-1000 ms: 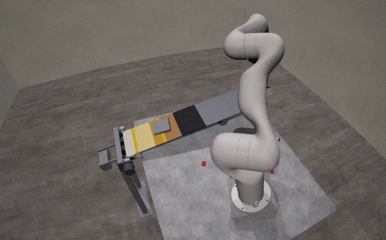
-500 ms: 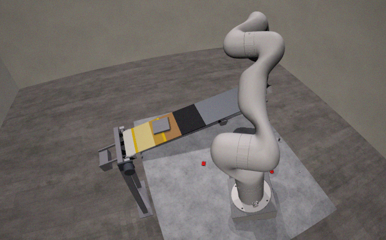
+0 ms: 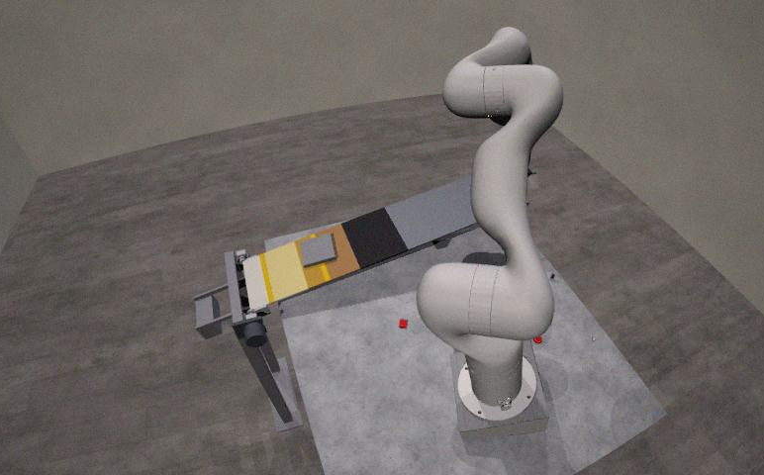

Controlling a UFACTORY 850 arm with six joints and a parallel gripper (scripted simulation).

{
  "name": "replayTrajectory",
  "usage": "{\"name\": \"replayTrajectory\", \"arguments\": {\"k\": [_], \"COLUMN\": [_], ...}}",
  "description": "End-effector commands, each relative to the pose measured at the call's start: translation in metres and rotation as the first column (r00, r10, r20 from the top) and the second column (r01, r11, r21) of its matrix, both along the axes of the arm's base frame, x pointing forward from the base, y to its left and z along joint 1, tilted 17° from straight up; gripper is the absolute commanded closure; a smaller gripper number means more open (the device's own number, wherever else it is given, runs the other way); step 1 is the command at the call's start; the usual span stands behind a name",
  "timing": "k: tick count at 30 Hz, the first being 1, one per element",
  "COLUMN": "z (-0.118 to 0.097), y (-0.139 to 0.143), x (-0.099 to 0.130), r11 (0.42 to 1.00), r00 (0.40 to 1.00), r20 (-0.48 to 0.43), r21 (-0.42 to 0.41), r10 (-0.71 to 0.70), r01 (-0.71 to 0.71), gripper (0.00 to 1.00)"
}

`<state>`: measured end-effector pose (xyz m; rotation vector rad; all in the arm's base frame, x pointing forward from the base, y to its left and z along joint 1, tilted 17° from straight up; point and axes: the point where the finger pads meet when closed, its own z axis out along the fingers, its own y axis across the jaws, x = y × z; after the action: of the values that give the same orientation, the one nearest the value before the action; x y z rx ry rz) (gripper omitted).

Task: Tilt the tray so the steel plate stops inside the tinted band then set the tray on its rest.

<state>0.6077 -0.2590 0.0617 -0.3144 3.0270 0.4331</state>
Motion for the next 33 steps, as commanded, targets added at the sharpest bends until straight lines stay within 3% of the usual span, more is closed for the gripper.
{"name": "replayTrajectory", "arguments": {"k": [1, 14, 16, 19, 20, 22, 25, 33], "z": [-0.004, -0.006, 0.017, 0.069, 0.074, 0.055, 0.003, -0.007], "y": [0.000, 0.000, -0.002, -0.006, -0.006, -0.005, -0.001, 0.000], "x": [0.001, 0.002, 0.000, -0.005, -0.005, -0.003, 0.001, 0.002], "r11": [1.000, 1.000, 1.000, 1.000, 1.000, 1.000, 1.000, 1.000], "r00": [1.000, 1.000, 1.000, 1.000, 1.000, 1.000, 1.000, 1.000], "r20": [0.001, 0.001, 0.001, 0.001, 0.001, 0.001, 0.001, 0.001], "r21": [0.000, 0.000, 0.000, 0.000, 0.000, 0.000, 0.000, 0.000], "r10": [0.000, 0.000, 0.000, 0.000, 0.000, 0.000, 0.000, 0.000], "r01": [0.000, 0.000, 0.000, 0.000, 0.000, 0.000, 0.000, 0.000], "gripper": [1.00, 1.00, 1.00, 1.00, 1.00, 1.00, 1.00, 1.00]}}
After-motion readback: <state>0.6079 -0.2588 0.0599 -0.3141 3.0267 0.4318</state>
